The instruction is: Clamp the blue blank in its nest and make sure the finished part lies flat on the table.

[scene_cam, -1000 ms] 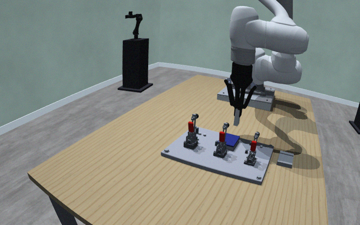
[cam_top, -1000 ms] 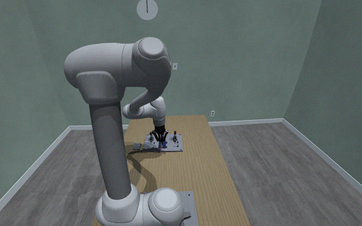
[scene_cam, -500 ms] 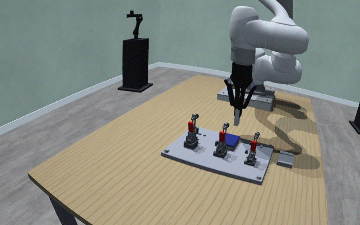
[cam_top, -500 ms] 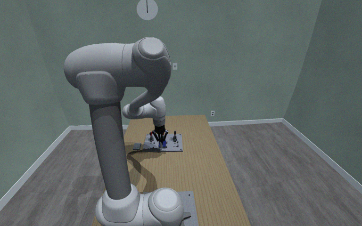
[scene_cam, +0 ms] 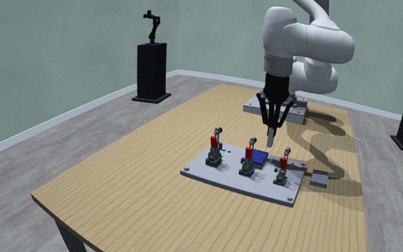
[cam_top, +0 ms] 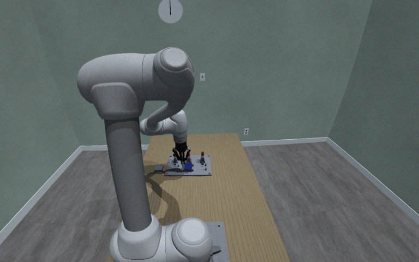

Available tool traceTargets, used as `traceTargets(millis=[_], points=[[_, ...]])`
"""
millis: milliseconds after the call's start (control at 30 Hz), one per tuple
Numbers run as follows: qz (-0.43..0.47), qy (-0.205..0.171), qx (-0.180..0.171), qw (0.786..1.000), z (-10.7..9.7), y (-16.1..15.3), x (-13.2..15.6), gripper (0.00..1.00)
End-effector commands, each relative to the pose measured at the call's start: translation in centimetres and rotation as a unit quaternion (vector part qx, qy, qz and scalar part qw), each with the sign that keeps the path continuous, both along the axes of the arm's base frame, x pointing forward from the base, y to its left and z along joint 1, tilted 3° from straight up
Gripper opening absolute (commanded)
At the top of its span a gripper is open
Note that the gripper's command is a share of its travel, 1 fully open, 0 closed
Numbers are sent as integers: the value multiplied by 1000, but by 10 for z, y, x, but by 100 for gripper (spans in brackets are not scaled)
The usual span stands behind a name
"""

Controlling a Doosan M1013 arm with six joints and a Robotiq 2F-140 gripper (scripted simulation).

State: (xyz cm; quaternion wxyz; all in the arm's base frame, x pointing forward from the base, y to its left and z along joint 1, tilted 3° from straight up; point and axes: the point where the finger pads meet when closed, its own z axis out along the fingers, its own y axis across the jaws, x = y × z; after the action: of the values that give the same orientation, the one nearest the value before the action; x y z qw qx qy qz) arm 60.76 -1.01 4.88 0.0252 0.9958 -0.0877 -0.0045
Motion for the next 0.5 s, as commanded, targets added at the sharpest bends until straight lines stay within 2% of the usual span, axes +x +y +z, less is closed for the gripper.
traceTargets(millis=[0, 133, 467], points=[[0, 0, 0, 1000, -1, 11, 20, 0], [0, 0, 0, 1000, -1, 20, 36, 0], [0, 0, 0, 1000, -2, 23, 42, 0]])
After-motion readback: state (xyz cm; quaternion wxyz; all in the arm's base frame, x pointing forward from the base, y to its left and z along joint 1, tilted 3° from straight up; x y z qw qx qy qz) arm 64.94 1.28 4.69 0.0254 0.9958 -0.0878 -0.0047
